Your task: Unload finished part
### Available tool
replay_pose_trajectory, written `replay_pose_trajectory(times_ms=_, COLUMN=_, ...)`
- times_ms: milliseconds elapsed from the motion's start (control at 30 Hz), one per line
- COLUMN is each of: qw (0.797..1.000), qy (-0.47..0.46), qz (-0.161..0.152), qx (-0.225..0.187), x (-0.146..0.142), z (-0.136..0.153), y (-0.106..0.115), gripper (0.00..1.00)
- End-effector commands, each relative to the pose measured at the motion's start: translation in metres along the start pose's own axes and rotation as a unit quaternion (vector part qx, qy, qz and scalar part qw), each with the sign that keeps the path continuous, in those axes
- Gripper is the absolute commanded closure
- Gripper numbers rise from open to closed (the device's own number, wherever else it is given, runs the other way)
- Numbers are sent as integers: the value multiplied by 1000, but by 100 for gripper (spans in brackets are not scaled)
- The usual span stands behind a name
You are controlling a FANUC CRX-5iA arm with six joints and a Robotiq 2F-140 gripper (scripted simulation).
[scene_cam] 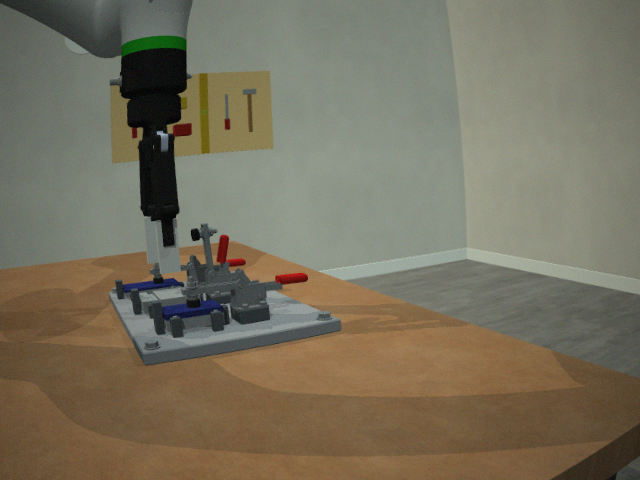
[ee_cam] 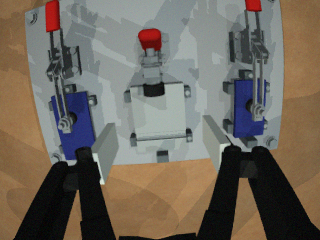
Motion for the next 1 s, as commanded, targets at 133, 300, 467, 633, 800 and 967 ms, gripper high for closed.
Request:
replay_pose_trajectory(times_ms=133, qw=1000, qy=0, qz=0, qx=0, x=0, z=0, y=-9, gripper=42)
replay_pose_trajectory(times_ms=300, qw=1000, qy=0, qz=0, qx=0, x=0, z=0, y=-9, gripper=42)
replay_pose_trajectory(times_ms=467, qw=1000, qy=0, qz=0, qx=0, x=0, z=0, y=-9, gripper=42)
replay_pose_trajectory(times_ms=633, qw=1000, qy=0, qz=0, qx=0, x=0, z=0, y=-9, gripper=42)
replay_pose_trajectory(times_ms=800, qw=1000, qy=0, qz=0, qx=0, x=0, z=0, y=-9, gripper=42)
replay_pose_trajectory(times_ms=967, qw=1000, qy=0, qz=0, qx=0, x=0, z=0, y=-9, gripper=42)
Point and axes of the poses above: the point where the finger pads meet when closed, its own y axis back along the fingers, its own x axis across the jaws, z = x × y, the point moved 2 cm from there along y, back along the fingers, and after that the axes turned 6 degrees about y, right-handed, at the moved point
